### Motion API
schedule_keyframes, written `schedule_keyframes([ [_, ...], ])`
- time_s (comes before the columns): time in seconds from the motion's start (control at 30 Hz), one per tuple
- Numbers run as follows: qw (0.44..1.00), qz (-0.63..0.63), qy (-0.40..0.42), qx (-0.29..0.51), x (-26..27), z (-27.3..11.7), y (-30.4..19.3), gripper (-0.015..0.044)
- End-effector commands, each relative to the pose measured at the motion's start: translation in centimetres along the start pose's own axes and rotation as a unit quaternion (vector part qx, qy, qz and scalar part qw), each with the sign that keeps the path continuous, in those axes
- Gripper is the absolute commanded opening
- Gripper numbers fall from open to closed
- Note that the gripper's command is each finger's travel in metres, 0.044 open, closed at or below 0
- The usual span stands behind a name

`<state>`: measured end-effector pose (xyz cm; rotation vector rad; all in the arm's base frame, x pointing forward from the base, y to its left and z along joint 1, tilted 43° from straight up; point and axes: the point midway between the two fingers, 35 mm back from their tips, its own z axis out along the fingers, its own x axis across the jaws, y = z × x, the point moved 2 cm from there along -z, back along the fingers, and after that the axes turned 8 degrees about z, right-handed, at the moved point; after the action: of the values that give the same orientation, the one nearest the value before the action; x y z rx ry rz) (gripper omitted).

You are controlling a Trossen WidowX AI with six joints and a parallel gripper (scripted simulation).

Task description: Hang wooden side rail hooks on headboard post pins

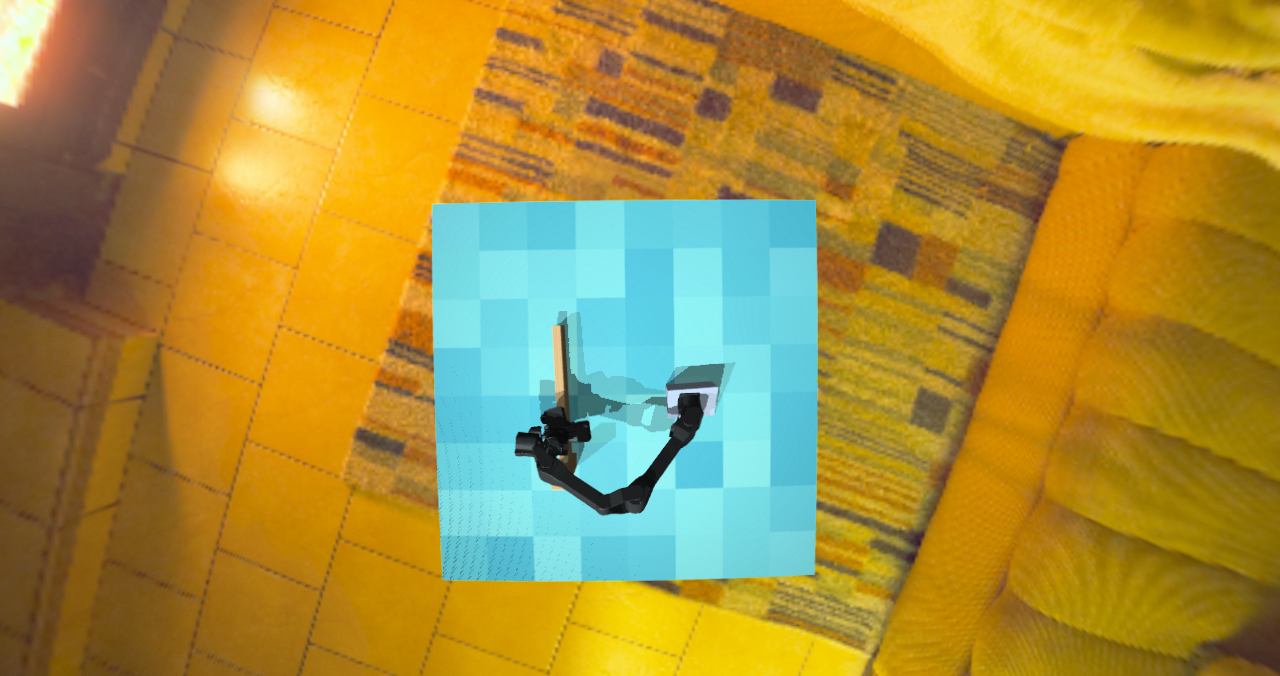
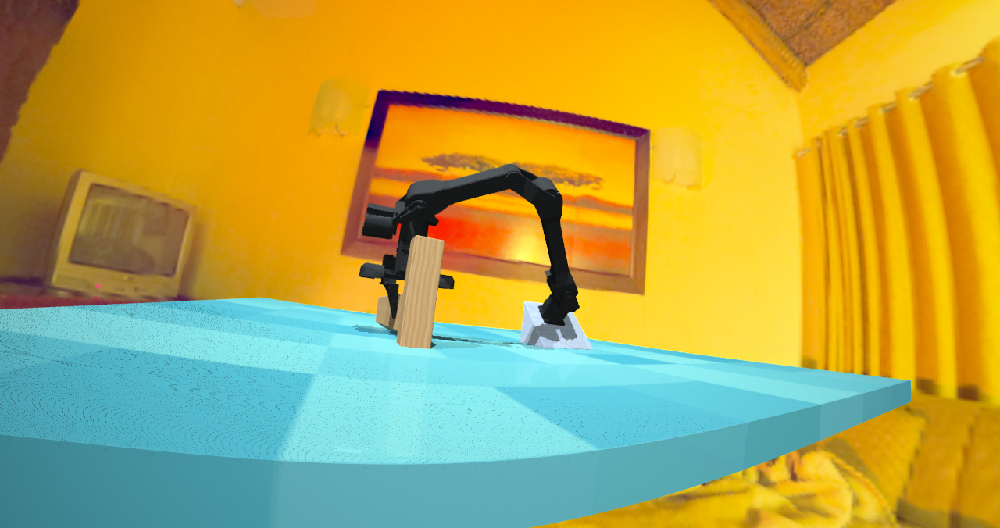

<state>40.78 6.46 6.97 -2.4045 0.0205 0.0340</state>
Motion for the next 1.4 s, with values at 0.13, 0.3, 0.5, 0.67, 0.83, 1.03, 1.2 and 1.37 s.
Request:
schedule_keyframes([
  [0.13,1.0,-0.003,0.004,0.004,0.09,-0.1,-0.28,0.0],
  [0.3,1.0,-0.003,0.004,0.004,0.09,-0.02,-0.28,0.0],
  [0.5,1.0,-0.003,0.004,0.004,0.1,0.08,-0.28,0.0],
  [0.67,1.0,-0.003,0.004,0.004,0.1,0.17,-0.28,0.0],
  [0.83,1.0,-0.003,0.004,0.004,0.1,0.25,-0.28,0.0],
  [1.03,1.0,-0.003,0.004,0.004,0.1,0.35,-0.28,0.0],
  [1.2,1.0,-0.003,0.004,0.004,0.1,0.43,-0.28,0.0],
  [1.37,1.0,-0.003,0.004,0.004,0.1,0.51,-0.29,0.0],
])
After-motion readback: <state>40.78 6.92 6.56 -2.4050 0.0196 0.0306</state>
